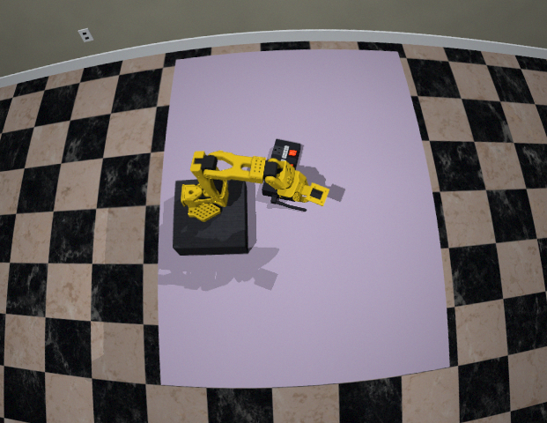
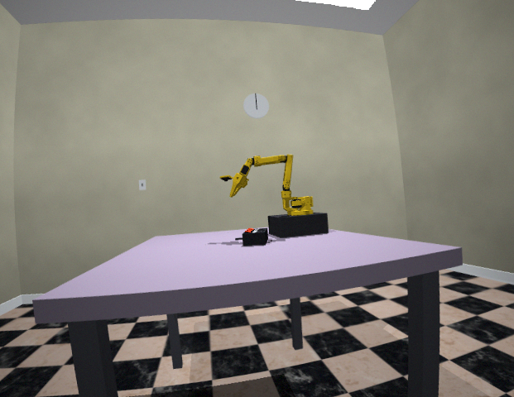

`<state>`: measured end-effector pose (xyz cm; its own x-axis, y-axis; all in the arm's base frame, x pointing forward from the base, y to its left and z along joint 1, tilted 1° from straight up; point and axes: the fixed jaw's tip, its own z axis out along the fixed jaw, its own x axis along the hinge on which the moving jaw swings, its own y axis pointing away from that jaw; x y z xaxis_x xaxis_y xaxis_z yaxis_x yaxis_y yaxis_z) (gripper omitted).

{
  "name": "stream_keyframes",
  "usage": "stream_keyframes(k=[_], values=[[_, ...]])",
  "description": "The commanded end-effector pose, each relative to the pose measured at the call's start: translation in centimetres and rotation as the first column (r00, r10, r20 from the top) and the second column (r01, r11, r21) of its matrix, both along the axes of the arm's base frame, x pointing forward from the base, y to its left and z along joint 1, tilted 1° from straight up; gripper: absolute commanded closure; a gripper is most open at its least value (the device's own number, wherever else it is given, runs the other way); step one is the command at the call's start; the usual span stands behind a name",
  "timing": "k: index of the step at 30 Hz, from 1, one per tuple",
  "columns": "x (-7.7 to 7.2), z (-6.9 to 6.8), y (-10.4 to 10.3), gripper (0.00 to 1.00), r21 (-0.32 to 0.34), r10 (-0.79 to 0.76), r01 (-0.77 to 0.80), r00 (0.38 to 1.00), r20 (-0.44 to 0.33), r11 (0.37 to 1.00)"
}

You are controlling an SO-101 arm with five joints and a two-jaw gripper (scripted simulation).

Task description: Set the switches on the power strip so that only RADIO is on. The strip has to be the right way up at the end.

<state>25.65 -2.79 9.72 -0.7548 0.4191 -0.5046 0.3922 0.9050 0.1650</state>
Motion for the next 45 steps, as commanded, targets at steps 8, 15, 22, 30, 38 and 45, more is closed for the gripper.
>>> stream_keyframes(k=[8,15,22,30,38,45], values=[[-0.6,-0.6,3.0,1.0,-0.112,0.339,-0.35,0.935,-0.108,0.93],[-1.3,-1.0,5.0,1.0,-0.17,0.564,-0.594,0.803,-0.194,0.786],[-2.3,-1.3,7.1,1.0,-0.204,0.757,-0.811,0.584,-0.292,0.548],[-4.1,-1.7,9.7,1.0,-0.198,0.889,-0.974,0.187,-0.418,0.112],[-5.5,-1.9,11.5,1.0,-0.158,0.859,-0.957,-0.136,-0.493,-0.242],[-7.3,-2.0,13.1,1.0,-0.09,0.696,-0.793,-0.467,-0.545,-0.602]])
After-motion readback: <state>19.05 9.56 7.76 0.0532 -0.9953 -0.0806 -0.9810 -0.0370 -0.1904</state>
